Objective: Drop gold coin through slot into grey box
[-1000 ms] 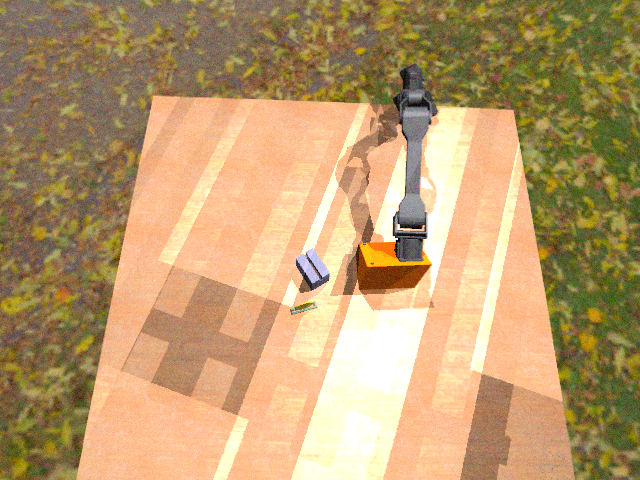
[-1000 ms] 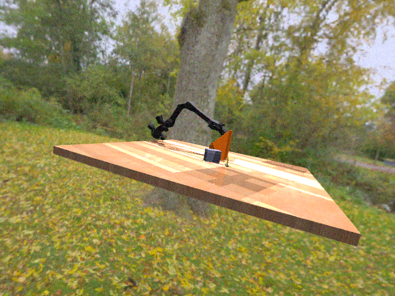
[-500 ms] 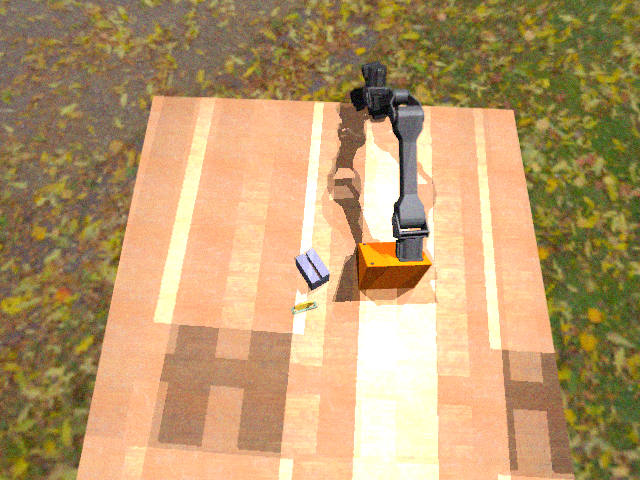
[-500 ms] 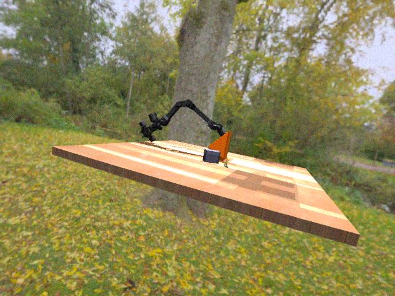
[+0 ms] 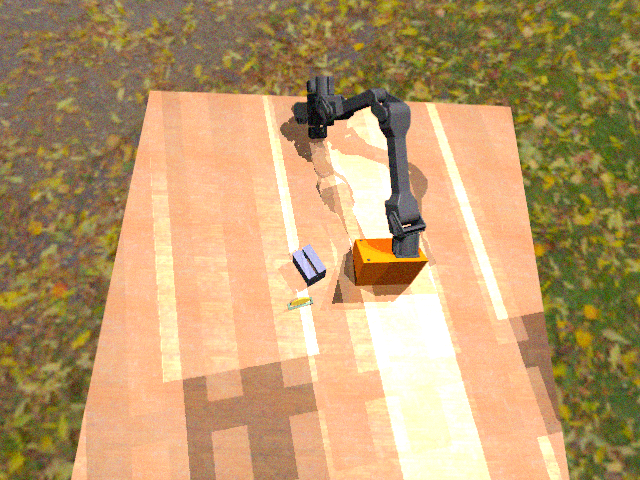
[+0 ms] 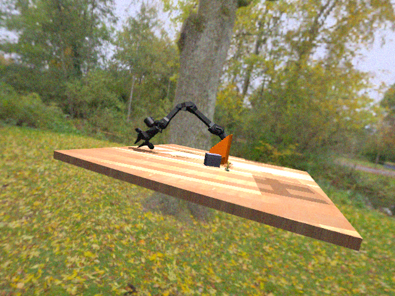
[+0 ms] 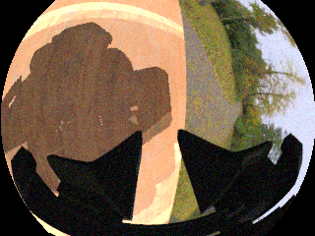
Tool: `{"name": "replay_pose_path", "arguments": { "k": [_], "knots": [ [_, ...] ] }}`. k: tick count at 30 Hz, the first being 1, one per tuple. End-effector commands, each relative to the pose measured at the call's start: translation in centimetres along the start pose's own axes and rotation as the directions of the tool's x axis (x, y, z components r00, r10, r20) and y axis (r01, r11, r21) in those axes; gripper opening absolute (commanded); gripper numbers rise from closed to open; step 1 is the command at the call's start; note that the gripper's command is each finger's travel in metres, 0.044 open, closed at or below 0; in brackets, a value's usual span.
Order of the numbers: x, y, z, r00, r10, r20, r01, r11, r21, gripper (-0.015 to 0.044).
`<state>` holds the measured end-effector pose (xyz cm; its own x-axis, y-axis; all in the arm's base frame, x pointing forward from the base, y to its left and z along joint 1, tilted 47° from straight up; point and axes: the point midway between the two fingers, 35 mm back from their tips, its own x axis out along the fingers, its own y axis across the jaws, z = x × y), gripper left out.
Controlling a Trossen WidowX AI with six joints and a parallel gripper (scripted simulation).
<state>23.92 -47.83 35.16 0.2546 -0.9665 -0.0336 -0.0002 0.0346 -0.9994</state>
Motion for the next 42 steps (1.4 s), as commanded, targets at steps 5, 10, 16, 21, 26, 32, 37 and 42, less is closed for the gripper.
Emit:
{"name": "replay_pose_path", "arguments": {
  "k": [5, 10, 16, 21, 26, 32, 37, 42],
  "knots": [
    [-3.0, 6.7, 11.0, 0.966, 0.193, 0.171, -0.214, 0.971, 0.108, 0.0161],
    [-5.5, 11.4, 15.8, 0.922, 0.316, 0.223, -0.349, 0.929, 0.124, 0.0161],
    [-10.1, 17.9, 21.1, 0.839, 0.48, 0.257, -0.524, 0.84, 0.142, 0.0161],
    [-15.6, 23.7, 24.5, 0.752, 0.611, 0.245, -0.65, 0.749, 0.129, 0.0161],
    [-21.9, 29.1, 26.7, 0.668, 0.716, 0.2, -0.742, 0.663, 0.105, 0.0161],
    [-30.5, 35.2, 27.7, 0.592, 0.799, 0.106, -0.806, 0.588, 0.07, 0.0161],
    [-38.0, 39.5, 26.3, 0.575, 0.818, -0.001, -0.817, 0.575, 0.03, 0.0161],
    [-44.8, 42.7, 23.0, 0.622, 0.777, -0.102, -0.782, 0.623, -0.025, 0.0161]
  ]
}}
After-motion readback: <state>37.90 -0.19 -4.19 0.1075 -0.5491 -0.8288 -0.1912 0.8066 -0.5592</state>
